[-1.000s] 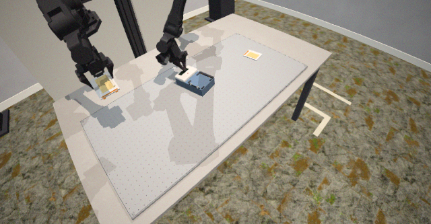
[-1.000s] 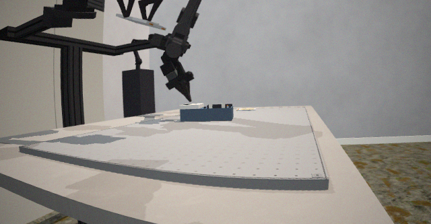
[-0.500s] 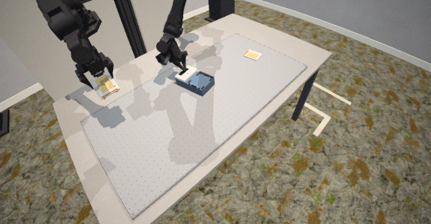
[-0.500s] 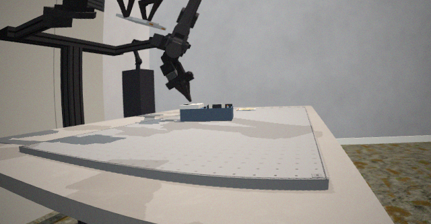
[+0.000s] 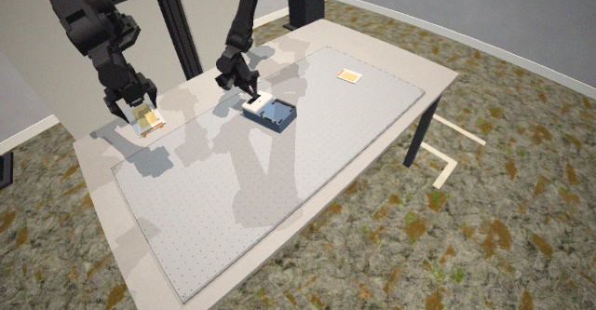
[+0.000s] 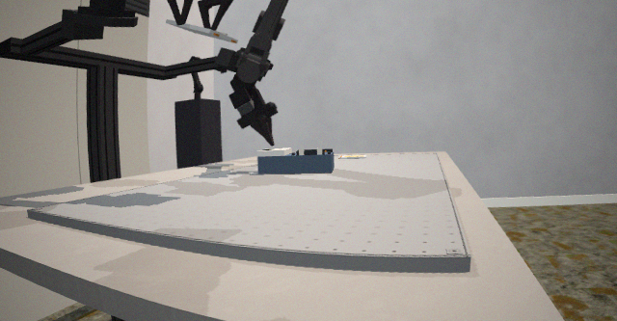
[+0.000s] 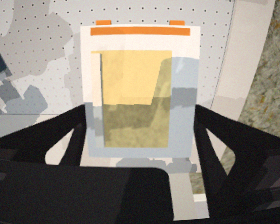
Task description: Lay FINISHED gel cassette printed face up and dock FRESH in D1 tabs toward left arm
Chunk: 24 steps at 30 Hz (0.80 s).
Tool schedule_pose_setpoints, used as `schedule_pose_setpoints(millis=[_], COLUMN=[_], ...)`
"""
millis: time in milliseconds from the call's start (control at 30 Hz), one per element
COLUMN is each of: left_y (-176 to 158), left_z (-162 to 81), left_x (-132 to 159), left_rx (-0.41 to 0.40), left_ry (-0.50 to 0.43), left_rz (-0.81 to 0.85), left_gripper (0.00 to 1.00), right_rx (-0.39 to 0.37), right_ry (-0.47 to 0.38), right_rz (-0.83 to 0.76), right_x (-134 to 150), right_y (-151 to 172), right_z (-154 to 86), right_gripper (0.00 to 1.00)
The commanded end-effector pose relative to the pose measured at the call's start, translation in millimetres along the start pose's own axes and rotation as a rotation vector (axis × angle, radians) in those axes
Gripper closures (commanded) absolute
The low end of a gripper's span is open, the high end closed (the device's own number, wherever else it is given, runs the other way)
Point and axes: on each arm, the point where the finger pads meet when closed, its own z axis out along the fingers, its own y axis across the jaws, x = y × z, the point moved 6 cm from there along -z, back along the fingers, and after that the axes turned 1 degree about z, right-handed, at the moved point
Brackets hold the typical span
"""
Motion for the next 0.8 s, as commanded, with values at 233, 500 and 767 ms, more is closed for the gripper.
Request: schedule_pose_setpoints(millis=[233, 500, 767], left_y=[2.9, 1.4, 0.4], left_z=[11.2, 14.5, 16.6], left_x=[-3.0, -3.0, -3.0], left_rx=[-0.002, -0.002, -0.002], left_ry=[-0.003, -0.003, -0.003], left_rz=[-0.012, -0.012, -0.012], left_gripper=[1.00, 1.00, 1.00], right_rx=[-0.003, -0.003, -0.003], right_ry=[0.010, 0.010, 0.010], right_rz=[-0.007, -0.007, -0.007], right_x=[3.0, 3.0, 3.0], right_y=[-1.4, -1.4, -1.4], right_z=[-1.7, -1.7, -1.7], right_gripper=[1.00, 1.00, 1.00])
